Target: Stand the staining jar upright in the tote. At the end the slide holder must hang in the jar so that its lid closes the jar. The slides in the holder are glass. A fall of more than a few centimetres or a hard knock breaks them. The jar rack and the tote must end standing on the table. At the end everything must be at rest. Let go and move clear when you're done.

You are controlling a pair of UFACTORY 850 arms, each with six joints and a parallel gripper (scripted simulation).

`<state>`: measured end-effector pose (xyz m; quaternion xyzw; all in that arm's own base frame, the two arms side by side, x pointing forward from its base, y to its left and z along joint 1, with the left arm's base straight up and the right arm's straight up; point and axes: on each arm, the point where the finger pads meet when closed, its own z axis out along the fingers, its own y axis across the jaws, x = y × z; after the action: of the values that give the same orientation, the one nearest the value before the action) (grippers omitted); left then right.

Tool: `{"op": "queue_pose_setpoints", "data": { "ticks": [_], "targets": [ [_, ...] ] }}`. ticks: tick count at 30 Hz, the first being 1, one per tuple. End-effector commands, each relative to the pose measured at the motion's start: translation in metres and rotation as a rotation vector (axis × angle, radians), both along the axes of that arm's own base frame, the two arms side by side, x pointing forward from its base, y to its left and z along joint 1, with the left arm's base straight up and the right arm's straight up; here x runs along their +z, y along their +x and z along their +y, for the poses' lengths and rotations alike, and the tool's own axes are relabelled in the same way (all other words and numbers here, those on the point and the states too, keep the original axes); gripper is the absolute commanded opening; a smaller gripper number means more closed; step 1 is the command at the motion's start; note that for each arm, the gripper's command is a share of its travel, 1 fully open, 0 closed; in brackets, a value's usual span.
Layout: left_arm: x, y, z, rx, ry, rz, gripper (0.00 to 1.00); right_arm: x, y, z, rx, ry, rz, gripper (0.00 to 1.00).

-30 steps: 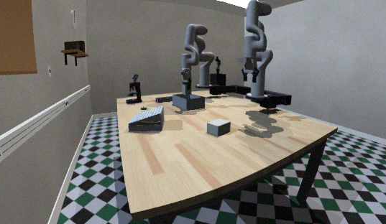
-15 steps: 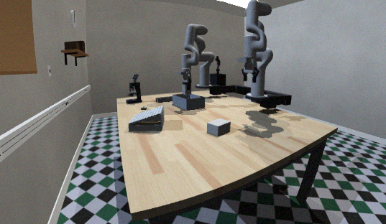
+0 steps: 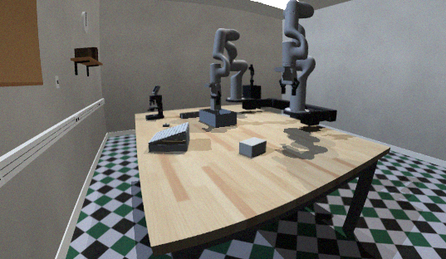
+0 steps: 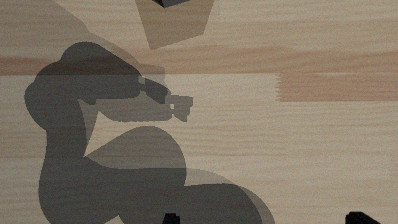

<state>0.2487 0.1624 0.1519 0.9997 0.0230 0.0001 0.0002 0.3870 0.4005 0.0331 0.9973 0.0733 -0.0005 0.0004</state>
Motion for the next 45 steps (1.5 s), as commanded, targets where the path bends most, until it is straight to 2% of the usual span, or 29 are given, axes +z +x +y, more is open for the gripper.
{"op": "queue_pose_setpoints", "data": {
  "ticks": [1,45],
  "targets": [
    [0.0,0.001,0.0,0.0,0.001,-0.001,1.0,-0.002,0.001,0.001,0.0,0.002,-0.002,0.0],
    [0.0,0.001,0.0,0.0,0.001,-0.001,1.0,-0.055,0.001,0.001,0.0,0.002,-0.002,0.0]
  ]
}}
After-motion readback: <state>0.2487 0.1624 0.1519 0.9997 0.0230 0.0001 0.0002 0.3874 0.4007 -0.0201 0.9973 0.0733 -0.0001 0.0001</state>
